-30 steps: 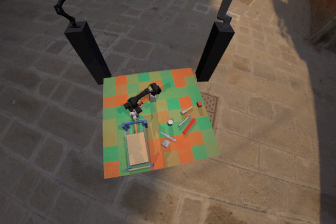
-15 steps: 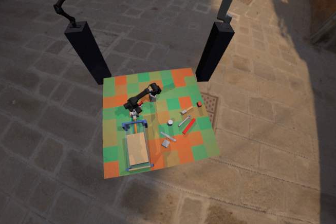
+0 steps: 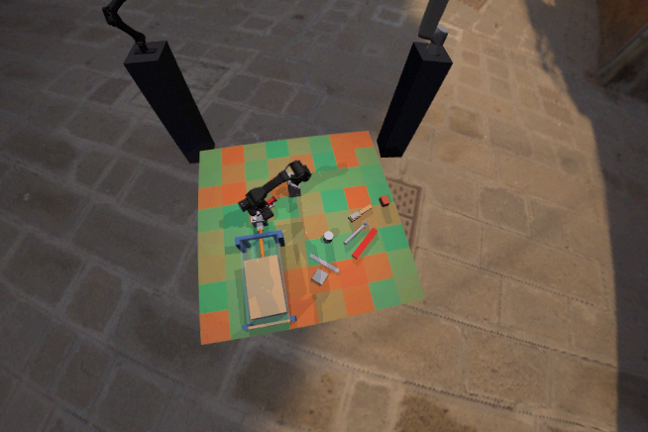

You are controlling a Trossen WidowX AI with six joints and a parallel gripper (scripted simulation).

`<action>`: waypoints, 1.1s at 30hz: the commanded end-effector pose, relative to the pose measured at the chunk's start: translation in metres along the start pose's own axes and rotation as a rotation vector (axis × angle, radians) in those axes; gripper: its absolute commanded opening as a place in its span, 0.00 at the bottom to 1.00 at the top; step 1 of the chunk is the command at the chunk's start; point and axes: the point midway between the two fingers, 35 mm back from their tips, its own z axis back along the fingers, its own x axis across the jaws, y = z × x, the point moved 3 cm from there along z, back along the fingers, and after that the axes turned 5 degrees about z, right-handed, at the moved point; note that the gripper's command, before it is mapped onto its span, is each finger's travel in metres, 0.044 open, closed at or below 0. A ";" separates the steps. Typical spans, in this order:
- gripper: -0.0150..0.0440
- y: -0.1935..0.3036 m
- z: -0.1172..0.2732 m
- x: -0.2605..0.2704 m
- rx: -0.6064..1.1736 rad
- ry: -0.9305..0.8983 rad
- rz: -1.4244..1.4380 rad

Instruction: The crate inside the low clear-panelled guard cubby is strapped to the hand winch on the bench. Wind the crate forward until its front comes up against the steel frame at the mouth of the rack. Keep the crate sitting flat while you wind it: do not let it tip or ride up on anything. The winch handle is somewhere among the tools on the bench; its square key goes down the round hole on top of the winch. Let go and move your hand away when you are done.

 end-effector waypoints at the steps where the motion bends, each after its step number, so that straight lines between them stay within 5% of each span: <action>1: 0.25 -0.001 -0.001 0.002 0.001 -0.006 -0.056; 33: 0.25 -0.001 -0.013 0.003 0.003 -0.007 -0.077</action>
